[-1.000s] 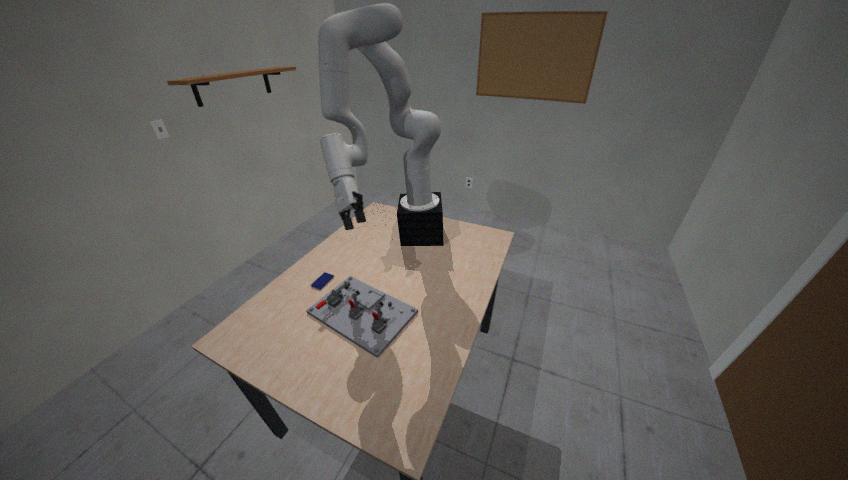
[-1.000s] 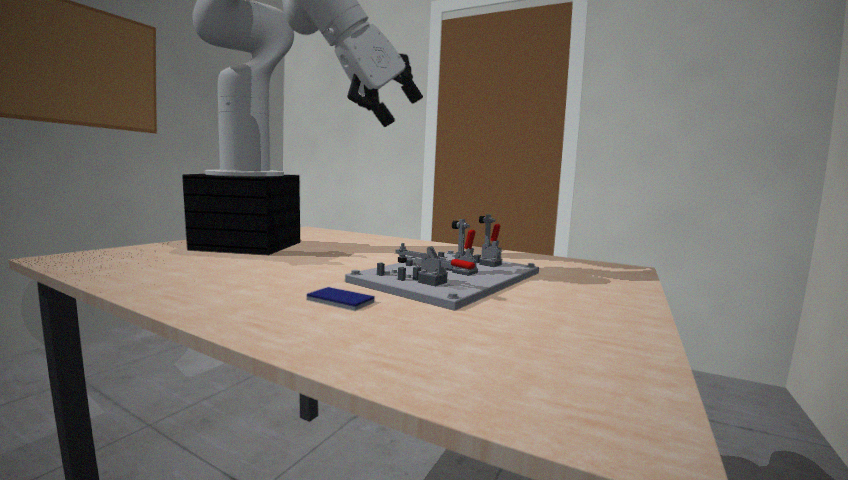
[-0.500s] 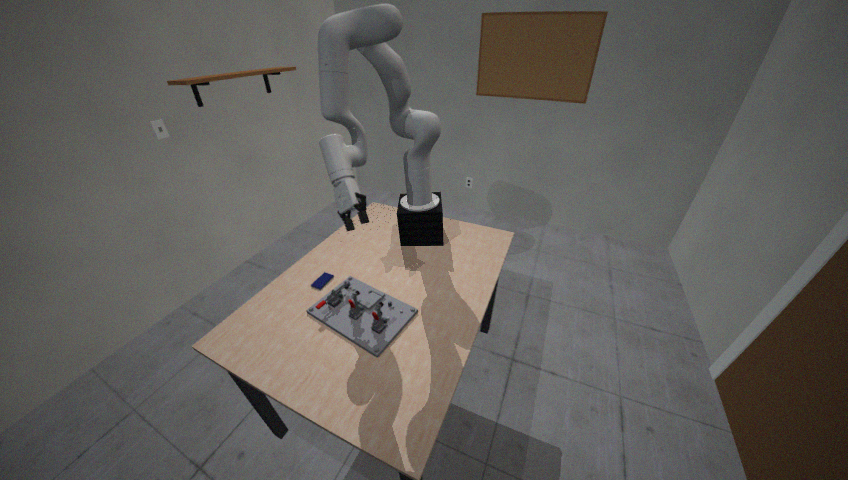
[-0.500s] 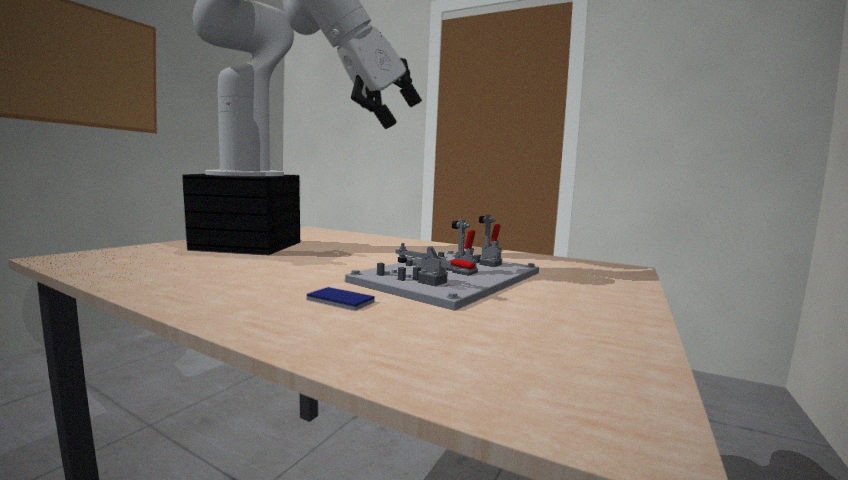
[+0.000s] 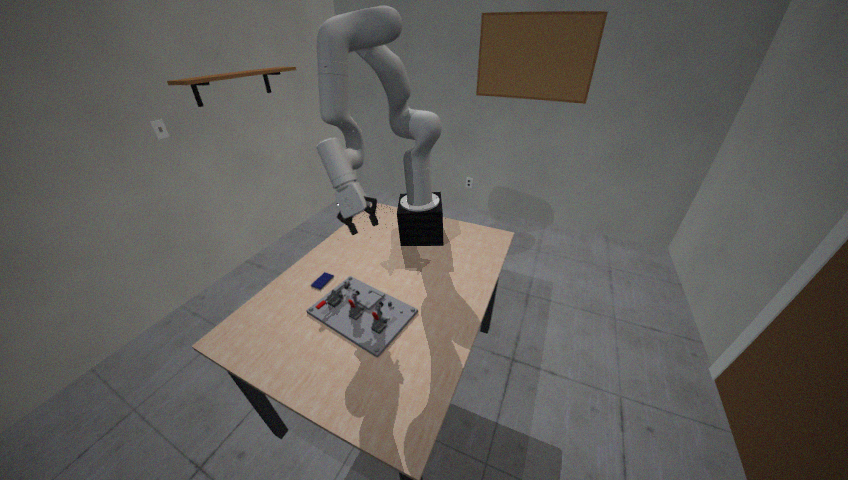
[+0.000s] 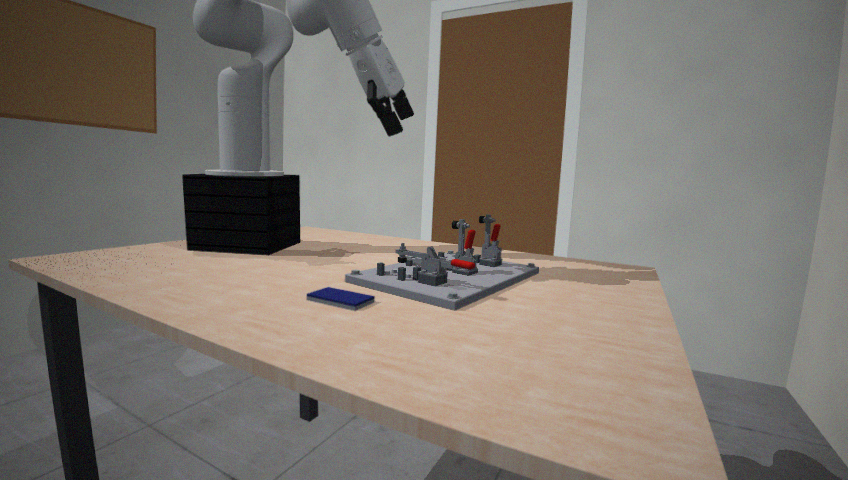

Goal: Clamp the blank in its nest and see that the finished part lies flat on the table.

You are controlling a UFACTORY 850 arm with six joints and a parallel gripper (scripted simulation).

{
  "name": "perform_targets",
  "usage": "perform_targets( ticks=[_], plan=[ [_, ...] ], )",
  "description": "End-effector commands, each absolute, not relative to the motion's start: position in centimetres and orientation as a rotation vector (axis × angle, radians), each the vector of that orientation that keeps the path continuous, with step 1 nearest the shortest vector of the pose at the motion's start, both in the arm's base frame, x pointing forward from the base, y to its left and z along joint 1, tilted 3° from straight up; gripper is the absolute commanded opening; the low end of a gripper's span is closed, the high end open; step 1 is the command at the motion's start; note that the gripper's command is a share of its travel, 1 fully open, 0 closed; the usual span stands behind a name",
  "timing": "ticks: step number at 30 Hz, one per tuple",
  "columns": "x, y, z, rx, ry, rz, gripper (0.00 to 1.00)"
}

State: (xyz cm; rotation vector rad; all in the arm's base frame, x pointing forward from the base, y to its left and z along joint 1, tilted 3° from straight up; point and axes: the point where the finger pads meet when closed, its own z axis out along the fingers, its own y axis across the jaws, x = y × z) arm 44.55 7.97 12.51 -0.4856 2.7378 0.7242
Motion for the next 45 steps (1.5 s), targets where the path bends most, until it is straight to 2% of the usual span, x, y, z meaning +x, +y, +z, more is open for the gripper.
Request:
perform_targets(
  ticks=[1, 16, 17, 23, 24, 30, 31, 45],
  plan=[
    [44.1, 8.3, 11.9, -0.704, 2.718, 0.687, 1.0],
    [43.5, 8.6, 10.9, -1.039, 2.655, 0.629, 1.0],
    [43.2, 8.7, 10.4, -1.217, 2.603, 0.596, 1.0],
    [43.2, 8.7, 10.4, -1.217, 2.603, 0.596, 1.0],
    [43.0, 8.8, 9.9, -1.4, 2.536, 0.561, 1.0],
    [43.0, 8.8, 9.9, -1.4, 2.536, 0.561, 1.0],
    [42.9, 8.8, 9.4, -1.585, 2.453, 0.524, 1.0],
    [42.9, 8.7, 8.8, -1.768, 2.354, 0.485, 1.0]
  ],
)
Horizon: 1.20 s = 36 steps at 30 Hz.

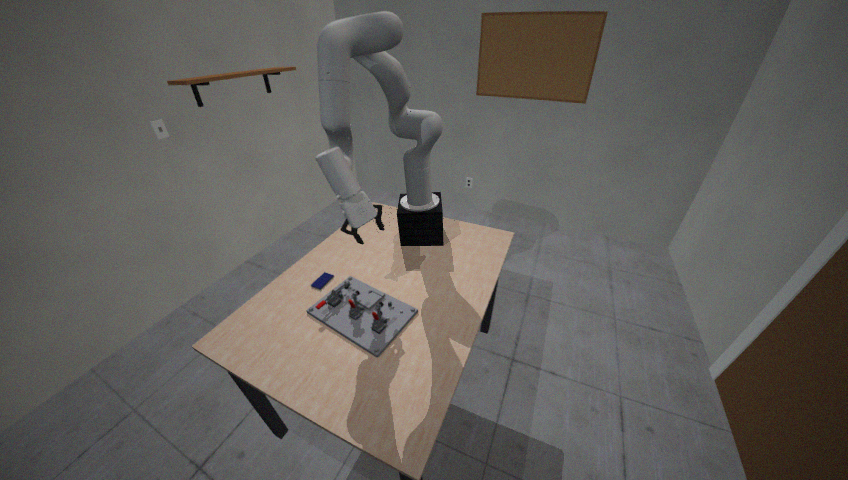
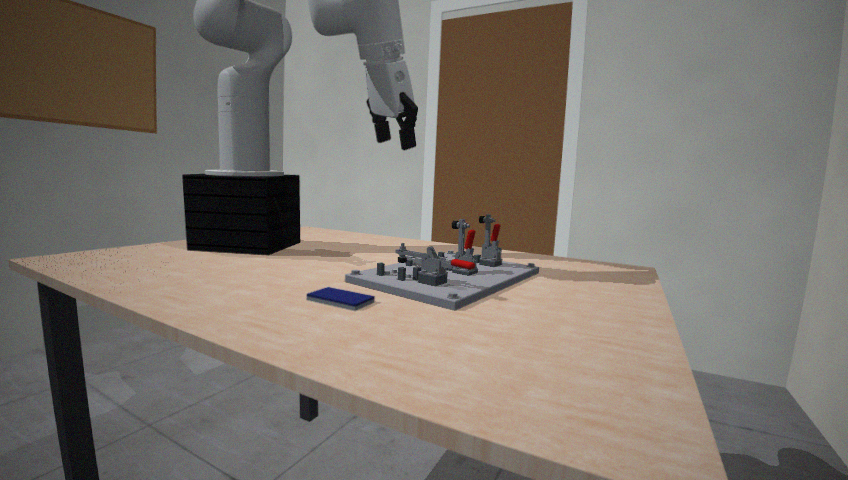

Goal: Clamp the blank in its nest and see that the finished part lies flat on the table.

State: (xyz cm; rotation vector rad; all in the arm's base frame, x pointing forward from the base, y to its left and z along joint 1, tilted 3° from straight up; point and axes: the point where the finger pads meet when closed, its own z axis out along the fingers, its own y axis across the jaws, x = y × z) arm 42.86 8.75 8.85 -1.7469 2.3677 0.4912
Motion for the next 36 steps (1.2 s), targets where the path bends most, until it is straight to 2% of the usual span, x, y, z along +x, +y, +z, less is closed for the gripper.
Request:
perform_targets(
  ticks=[1, 2, 17, 18, 36],
  plan=[
    [42.9, 8.7, 8.8, -1.768, 2.354, 0.485, 1.0],
    [43.0, 8.7, 8.3, -1.946, 2.24, 0.445, 1.0],
    [43.2, 8.6, 7.8, -2.117, 2.11, 0.405, 1.0],
    [43.5, 8.6, 7.4, -2.279, 1.968, 0.364, 1.0],
    [44.4, 8.6, 6.5, -2.563, 1.655, 0.283, 1.0]
  ],
)
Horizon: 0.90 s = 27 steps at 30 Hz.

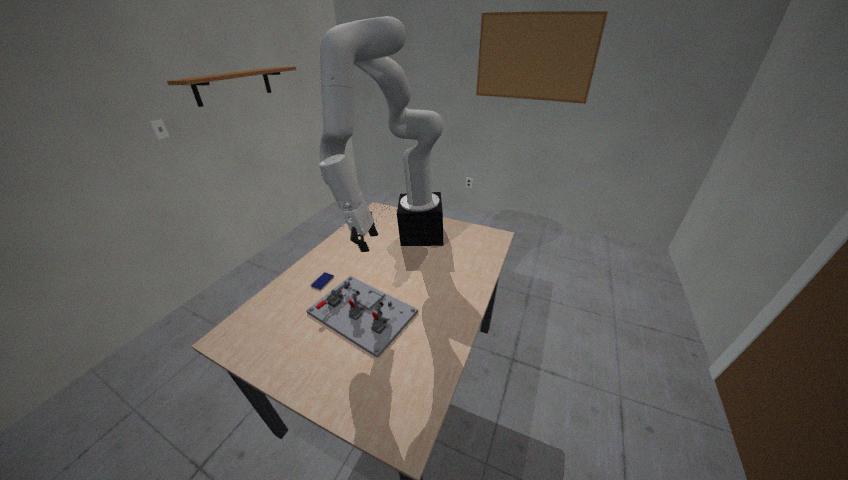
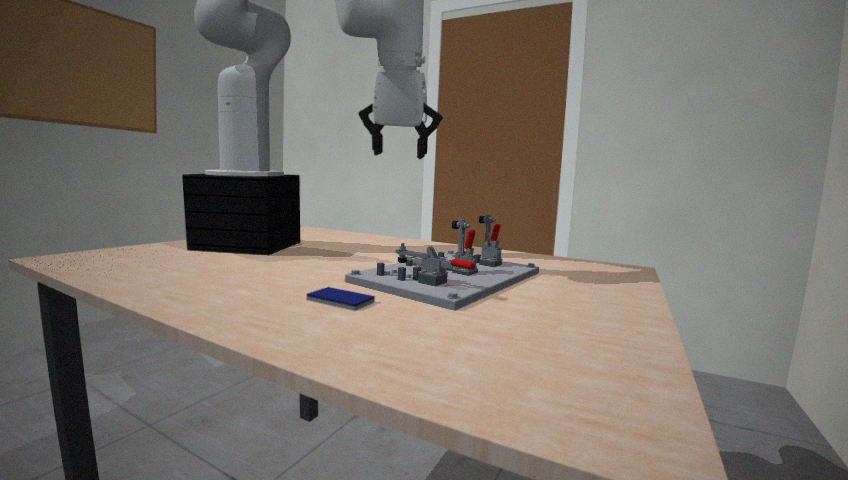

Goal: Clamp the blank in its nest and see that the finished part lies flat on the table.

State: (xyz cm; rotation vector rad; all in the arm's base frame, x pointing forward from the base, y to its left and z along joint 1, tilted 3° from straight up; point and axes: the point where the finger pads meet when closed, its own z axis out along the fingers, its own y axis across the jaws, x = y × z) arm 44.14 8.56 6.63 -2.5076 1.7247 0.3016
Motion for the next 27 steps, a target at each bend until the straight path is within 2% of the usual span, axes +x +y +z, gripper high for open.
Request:
perform_targets(
  ticks=[1, 27],
  plan=[
    [44.4, 8.6, 6.5, -2.563, 1.655, 0.283, 1.0],
    [47.4, 9.4, 4.9, -3.012, 0.836, 0.109, 1.0]
  ],
)
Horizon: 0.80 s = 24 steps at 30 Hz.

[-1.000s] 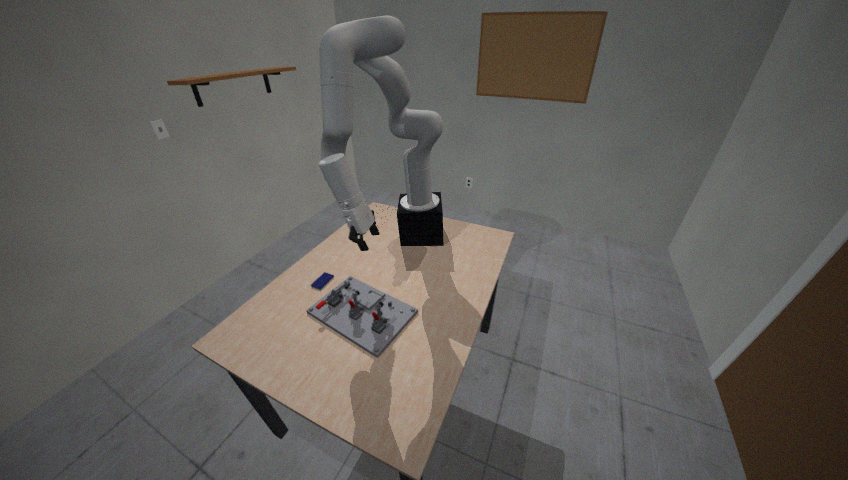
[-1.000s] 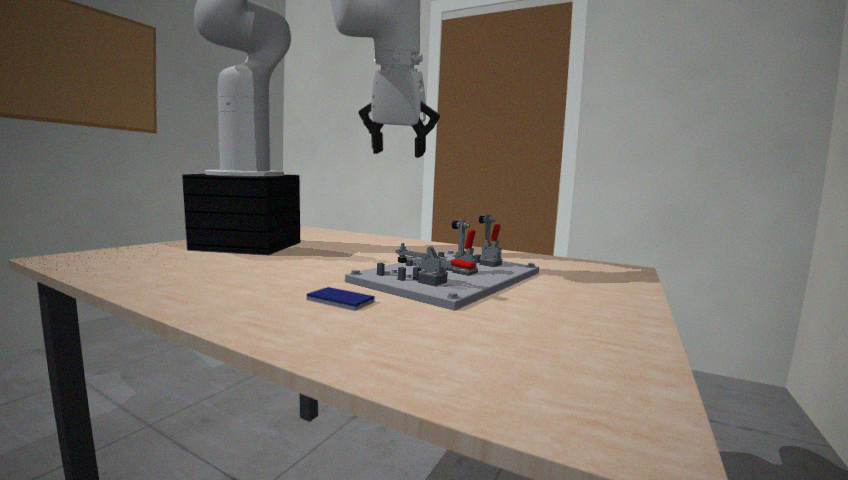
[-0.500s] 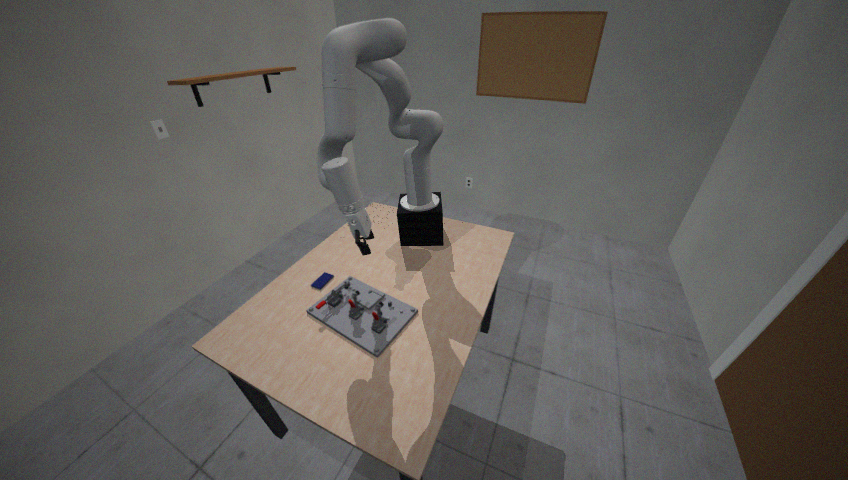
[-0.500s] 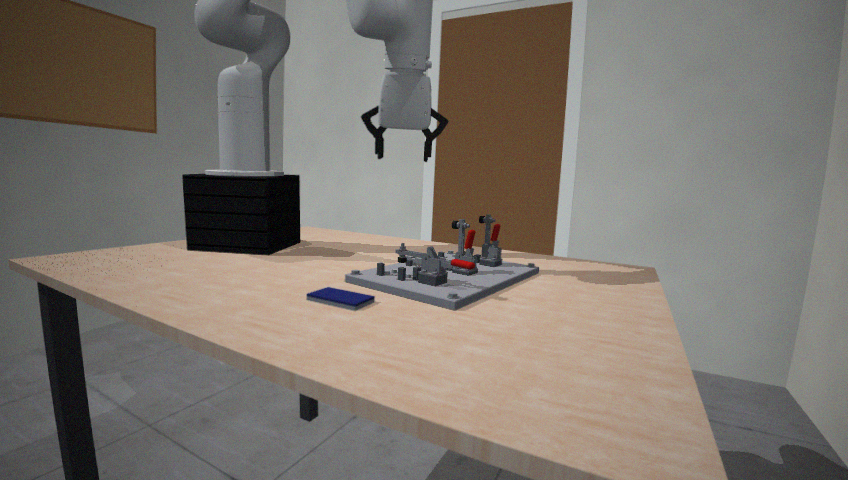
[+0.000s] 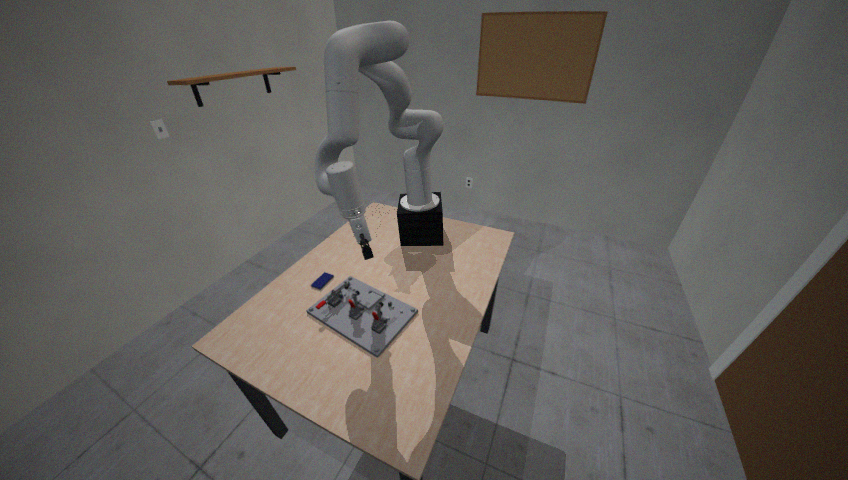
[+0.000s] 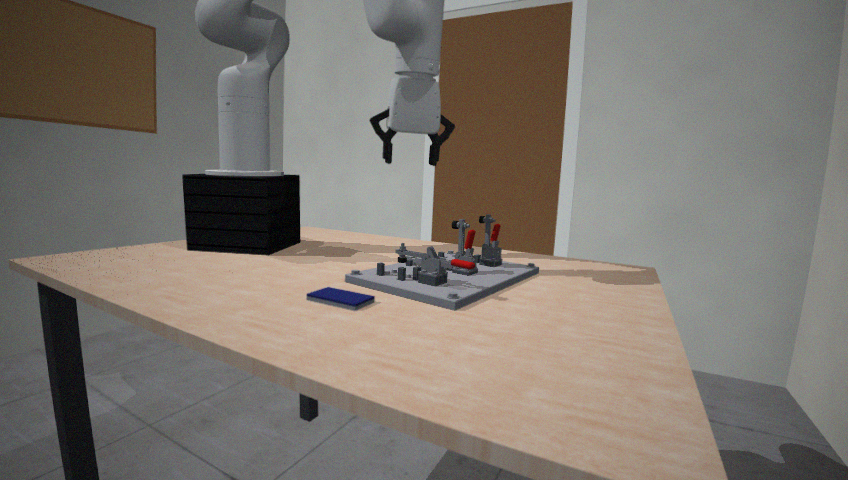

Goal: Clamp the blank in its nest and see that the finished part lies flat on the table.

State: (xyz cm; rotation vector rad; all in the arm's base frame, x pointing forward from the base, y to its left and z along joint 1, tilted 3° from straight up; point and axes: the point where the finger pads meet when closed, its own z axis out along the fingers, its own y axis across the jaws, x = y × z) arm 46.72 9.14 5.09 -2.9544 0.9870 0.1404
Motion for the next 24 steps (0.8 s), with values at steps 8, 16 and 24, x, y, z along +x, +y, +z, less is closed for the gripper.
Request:
perform_targets(
  ticks=[8, 16, 24],
  plan=[
    [48.5, 10.0, 4.5, -3.097, 0.555, 0.057, 1.0],
    [49.8, 10.8, 4.0, -3.157, 0.237, 0.001, 1.0],
    [50.7, 11.5, 3.7, -3.18, 0.002, -0.038, 1.0]
  ],
)
